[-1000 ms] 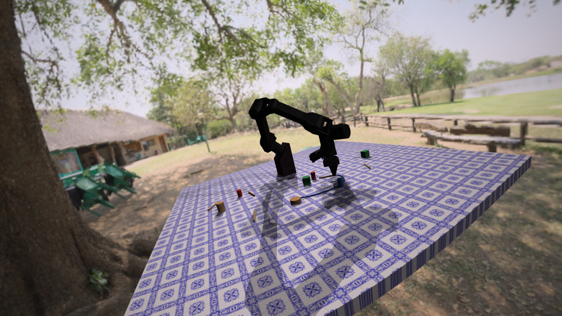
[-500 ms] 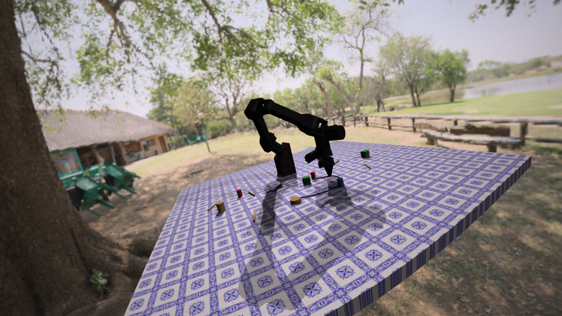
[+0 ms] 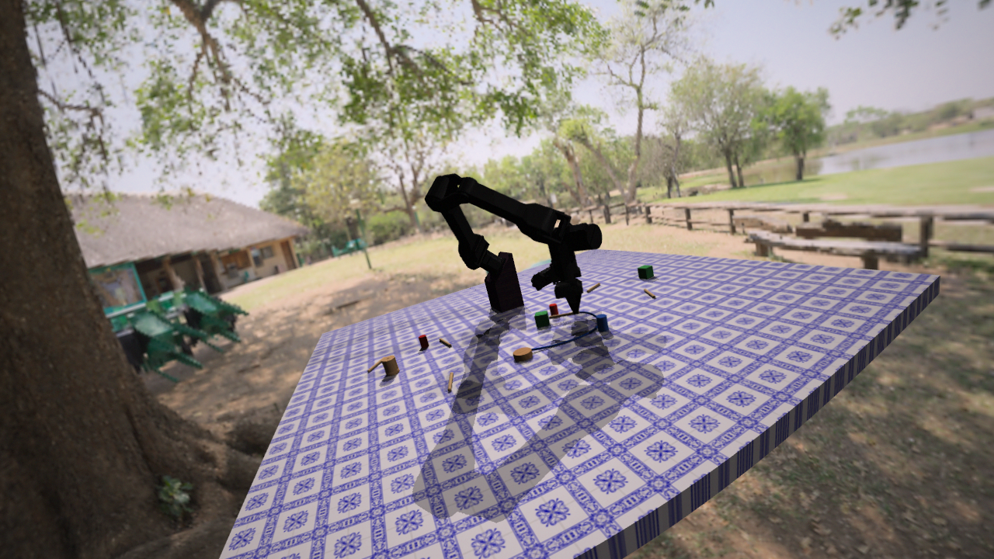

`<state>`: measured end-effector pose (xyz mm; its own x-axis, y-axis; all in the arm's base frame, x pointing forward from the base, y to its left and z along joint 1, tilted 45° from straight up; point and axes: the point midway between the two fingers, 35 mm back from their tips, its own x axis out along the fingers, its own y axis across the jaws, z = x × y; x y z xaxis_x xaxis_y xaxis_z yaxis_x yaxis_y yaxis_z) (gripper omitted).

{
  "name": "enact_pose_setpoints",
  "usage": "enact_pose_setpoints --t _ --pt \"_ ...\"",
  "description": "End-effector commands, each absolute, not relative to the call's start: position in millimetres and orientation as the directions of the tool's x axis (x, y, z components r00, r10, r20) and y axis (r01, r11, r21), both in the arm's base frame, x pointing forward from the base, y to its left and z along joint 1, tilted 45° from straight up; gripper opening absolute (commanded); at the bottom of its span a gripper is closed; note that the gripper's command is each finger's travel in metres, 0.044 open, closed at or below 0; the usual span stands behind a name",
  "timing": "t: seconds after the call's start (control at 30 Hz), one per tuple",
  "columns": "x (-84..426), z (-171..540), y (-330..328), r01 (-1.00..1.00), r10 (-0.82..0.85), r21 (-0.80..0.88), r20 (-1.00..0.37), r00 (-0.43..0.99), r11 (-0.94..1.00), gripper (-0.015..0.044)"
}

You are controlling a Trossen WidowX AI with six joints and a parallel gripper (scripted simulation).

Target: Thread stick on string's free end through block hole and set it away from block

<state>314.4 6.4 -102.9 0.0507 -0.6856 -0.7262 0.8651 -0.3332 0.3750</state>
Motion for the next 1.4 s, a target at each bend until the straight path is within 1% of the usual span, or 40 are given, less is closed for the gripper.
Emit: enact_pose_setpoints --t 0.0,1.37 --pt "312 -102 3 0.866 -0.688 0.374 -0.724 0.049 -0.332 0.0" --pt "286 -72 -29 0.867 -0.688 0.373 -0.724 0.049 -0.331 0.0"
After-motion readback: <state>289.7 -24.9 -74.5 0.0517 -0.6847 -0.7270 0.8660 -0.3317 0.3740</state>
